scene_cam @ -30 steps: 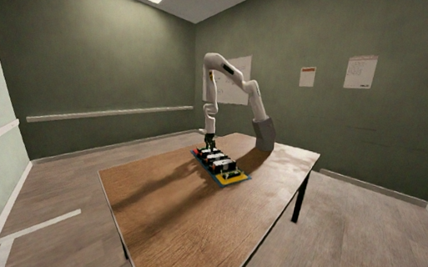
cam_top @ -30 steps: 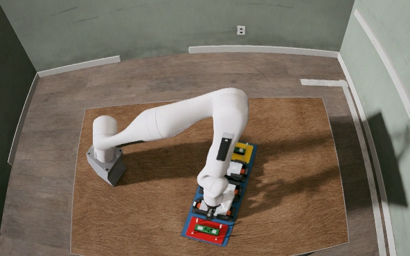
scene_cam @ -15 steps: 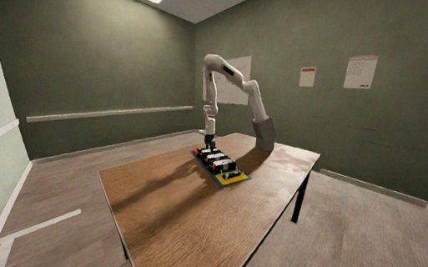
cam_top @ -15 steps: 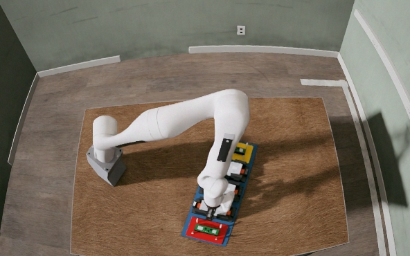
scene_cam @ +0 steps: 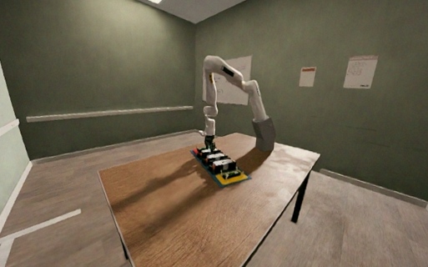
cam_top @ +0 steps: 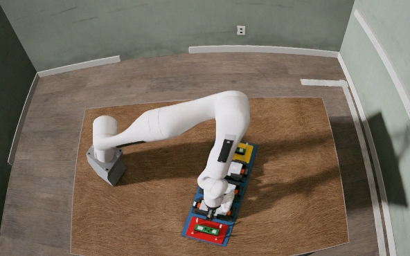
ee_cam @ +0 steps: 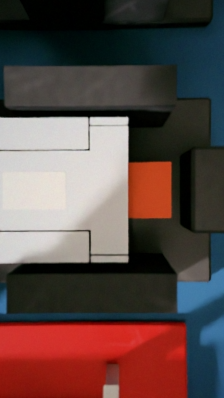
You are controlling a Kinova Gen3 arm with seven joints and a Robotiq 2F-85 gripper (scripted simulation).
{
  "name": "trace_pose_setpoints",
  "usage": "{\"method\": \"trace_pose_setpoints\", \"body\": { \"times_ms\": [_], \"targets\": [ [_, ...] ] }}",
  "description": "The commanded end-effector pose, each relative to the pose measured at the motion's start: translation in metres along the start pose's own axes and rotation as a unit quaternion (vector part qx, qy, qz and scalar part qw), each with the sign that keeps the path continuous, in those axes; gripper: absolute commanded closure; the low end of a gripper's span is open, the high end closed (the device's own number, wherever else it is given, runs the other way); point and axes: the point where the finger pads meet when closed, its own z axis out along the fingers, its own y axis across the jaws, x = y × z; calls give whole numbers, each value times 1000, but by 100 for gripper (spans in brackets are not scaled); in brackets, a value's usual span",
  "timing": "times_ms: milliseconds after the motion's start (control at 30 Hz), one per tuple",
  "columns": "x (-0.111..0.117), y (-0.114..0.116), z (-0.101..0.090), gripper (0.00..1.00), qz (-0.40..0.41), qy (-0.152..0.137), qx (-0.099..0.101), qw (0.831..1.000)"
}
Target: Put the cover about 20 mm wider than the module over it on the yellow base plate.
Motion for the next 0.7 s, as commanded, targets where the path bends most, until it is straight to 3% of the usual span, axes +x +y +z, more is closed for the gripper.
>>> {"method": "trace_pose_setpoints", "body": {
  "times_ms": [0,267,300,667],
  "targets": [
    [1,0,3,0,0,1,0,1000],
    [1,0,4,0,0,1,0,1000],
    [1,0,4,30,0,1,0,1000],
    [1,0,4,30,0,1,0,1000]
  ]
}}
